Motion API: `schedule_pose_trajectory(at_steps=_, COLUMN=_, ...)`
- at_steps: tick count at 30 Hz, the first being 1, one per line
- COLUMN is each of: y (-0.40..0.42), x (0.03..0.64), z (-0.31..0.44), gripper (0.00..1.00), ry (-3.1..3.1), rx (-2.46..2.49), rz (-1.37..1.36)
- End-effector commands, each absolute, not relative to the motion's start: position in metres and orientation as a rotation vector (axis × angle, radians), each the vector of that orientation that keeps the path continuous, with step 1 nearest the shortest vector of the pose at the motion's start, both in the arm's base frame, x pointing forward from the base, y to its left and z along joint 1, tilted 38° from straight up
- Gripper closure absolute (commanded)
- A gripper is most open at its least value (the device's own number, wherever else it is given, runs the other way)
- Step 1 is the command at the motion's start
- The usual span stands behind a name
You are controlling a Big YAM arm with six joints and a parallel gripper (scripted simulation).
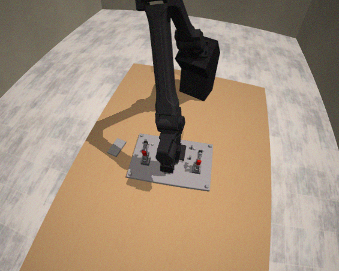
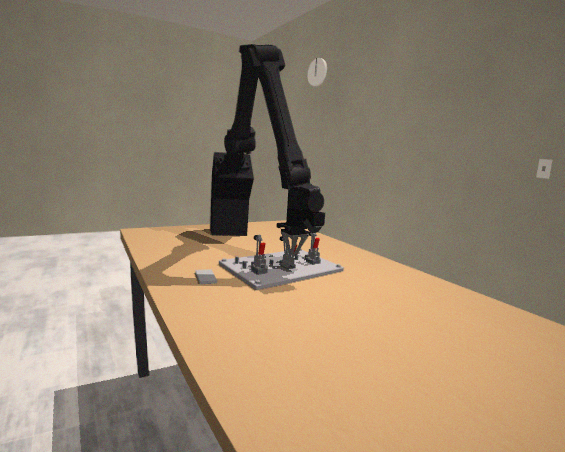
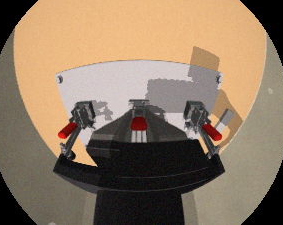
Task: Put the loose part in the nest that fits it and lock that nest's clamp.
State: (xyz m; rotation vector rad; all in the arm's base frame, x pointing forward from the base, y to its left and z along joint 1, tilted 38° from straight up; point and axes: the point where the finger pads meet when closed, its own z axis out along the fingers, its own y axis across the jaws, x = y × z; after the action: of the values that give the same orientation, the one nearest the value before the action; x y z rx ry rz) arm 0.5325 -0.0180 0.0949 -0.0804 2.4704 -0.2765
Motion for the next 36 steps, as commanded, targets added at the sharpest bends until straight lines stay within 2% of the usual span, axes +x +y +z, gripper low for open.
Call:
schedule_pose_trajectory(at_steps=1, y=-0.0269, x=0.5166, z=0.0950, gripper=1.00, ry=2.476, rx=-0.066, rz=-0.287)
schedule_pose_trajectory(at_steps=36, y=-0.0278, x=0.5089, z=0.0895, gripper=1.00, ry=2.488, rx=-0.073, rz=-0.291)
